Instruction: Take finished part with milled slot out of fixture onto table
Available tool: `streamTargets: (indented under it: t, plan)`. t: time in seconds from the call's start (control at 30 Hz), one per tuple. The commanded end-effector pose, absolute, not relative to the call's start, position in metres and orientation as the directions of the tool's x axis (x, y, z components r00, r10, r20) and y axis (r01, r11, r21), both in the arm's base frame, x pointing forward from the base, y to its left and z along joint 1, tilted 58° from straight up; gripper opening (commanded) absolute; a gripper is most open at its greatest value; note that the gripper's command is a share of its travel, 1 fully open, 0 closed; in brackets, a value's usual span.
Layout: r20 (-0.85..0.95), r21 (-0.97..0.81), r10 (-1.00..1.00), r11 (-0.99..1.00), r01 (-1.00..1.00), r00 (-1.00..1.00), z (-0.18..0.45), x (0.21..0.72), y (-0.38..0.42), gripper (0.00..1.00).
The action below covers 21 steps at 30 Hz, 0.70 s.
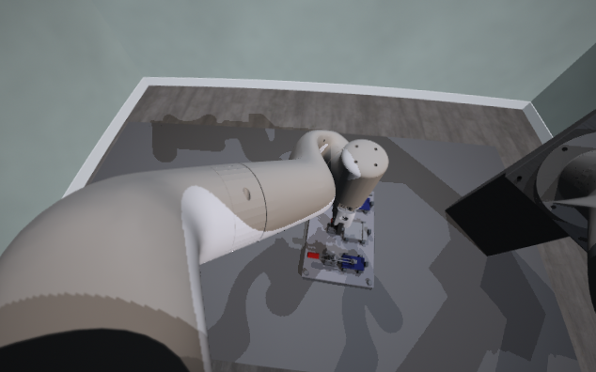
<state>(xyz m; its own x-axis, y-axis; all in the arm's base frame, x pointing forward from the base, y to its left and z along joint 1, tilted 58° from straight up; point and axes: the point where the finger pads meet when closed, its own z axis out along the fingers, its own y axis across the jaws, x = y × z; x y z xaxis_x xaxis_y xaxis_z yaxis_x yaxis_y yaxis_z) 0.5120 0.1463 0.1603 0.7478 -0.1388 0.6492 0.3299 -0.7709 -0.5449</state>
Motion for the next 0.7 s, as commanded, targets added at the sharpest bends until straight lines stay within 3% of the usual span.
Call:
streamTargets:
  t: [0.0,0.07,0.1,0.67]
  plan:
    - [0.649,-0.545,-0.139,-0.771,0.330,0.748,0.1605,0.5120,0.1460,0.47]
    - [0.649,-0.545,-0.139,-0.771,0.330,0.748,0.1605,0.5120,0.1460,0.47]
    - [0.649,-0.545,-0.139,-0.771,0.330,0.748,0.1605,0.5120,0.1460,1.00]
    - [0.649,-0.545,-0.139,-0.771,0.330,0.748,0.1576,0.5152,0.1494,1.00]
